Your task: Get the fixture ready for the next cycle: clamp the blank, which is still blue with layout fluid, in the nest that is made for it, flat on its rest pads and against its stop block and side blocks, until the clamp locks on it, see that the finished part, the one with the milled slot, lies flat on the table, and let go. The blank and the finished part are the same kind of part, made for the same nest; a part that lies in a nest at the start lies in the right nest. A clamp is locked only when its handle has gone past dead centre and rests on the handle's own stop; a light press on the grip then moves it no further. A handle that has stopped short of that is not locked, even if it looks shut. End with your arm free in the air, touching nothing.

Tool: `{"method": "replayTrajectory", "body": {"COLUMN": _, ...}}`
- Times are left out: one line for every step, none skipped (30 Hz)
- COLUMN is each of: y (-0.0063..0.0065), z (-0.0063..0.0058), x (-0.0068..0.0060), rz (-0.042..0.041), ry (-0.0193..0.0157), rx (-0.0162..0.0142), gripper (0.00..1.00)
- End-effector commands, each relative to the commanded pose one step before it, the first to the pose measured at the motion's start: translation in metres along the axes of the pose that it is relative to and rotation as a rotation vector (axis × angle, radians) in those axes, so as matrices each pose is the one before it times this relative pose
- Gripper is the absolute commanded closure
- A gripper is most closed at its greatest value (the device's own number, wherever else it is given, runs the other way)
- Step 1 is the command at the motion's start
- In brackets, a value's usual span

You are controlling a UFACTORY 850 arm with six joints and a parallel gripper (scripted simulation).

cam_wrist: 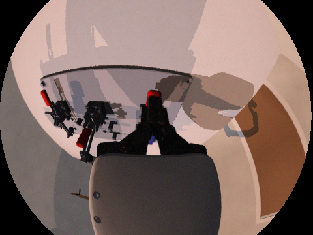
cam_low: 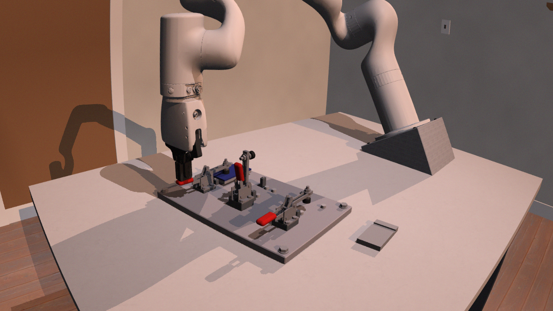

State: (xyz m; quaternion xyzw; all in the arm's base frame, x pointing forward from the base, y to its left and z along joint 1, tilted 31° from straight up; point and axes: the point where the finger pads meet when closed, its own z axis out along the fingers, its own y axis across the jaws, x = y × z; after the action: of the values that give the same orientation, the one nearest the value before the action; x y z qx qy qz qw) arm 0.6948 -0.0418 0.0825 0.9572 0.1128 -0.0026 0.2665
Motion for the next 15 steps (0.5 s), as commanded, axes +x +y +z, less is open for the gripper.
{"method": "replayTrajectory", "body": {"y": 0.00018, "z": -0.00053, "x": 0.00066, "rz": 0.00053, "ry": 0.00149, "rx": -0.00011, "gripper": 1.00}}
{"method": "replayTrajectory", "body": {"y": 0.00000, "z": 0.00000, "x": 0.00000, "rz": 0.00000, "ry": 0.00000, "rx": 0.00000, "gripper": 1.00}}
{"method": "replayTrajectory", "body": {"y": 0.00000, "z": 0.00000, "x": 0.00000, "rz": 0.00000, "ry": 0.00000, "rx": 0.00000, "gripper": 1.00}}
{"method": "replayTrajectory", "body": {"y": 0.00000, "z": 0.00000, "x": 0.00000, "rz": 0.00000, "ry": 0.00000, "rx": 0.00000, "gripper": 1.00}}
{"method": "replayTrajectory", "body": {"y": 0.00000, "z": 0.00000, "x": 0.00000, "rz": 0.00000, "ry": 0.00000, "rx": 0.00000, "gripper": 1.00}}
{"method": "replayTrajectory", "body": {"y": 0.00000, "z": 0.00000, "x": 0.00000, "rz": 0.00000, "ry": 0.00000, "rx": 0.00000, "gripper": 1.00}}
{"method": "replayTrajectory", "body": {"y": 0.00000, "z": 0.00000, "x": 0.00000, "rz": 0.00000, "ry": 0.00000, "rx": 0.00000, "gripper": 1.00}}
{"method": "replayTrajectory", "body": {"y": 0.00000, "z": 0.00003, "x": 0.00000, "rz": 0.00000, "ry": 0.00000, "rx": 0.00000, "gripper": 1.00}}
{"method": "replayTrajectory", "body": {"y": 0.00000, "z": 0.00017, "x": 0.00000, "rz": 0.00000, "ry": 0.00000, "rx": 0.00000, "gripper": 1.00}}
{"method": "replayTrajectory", "body": {"y": 0.00000, "z": 0.00034, "x": 0.00000, "rz": 0.00000, "ry": 0.00000, "rx": 0.00000, "gripper": 1.00}}
{"method": "replayTrajectory", "body": {"y": 0.00000, "z": 0.00045, "x": 0.00000, "rz": 0.00000, "ry": 0.00000, "rx": 0.00000, "gripper": 1.00}}
{"method": "replayTrajectory", "body": {"y": 0.00000, "z": 0.00045, "x": 0.00000, "rz": 0.00000, "ry": 0.00000, "rx": 0.00000, "gripper": 1.00}}
{"method": "replayTrajectory", "body": {"y": 0.00000, "z": 0.00034, "x": 0.00000, "rz": 0.00000, "ry": 0.00000, "rx": 0.00000, "gripper": 1.00}}
{"method": "replayTrajectory", "body": {"y": 0.00000, "z": 0.00017, "x": 0.00000, "rz": 0.00000, "ry": 0.00000, "rx": 0.00000, "gripper": 1.00}}
{"method": "replayTrajectory", "body": {"y": 0.00000, "z": 0.00003, "x": 0.00000, "rz": 0.00000, "ry": 0.00000, "rx": 0.00000, "gripper": 1.00}}
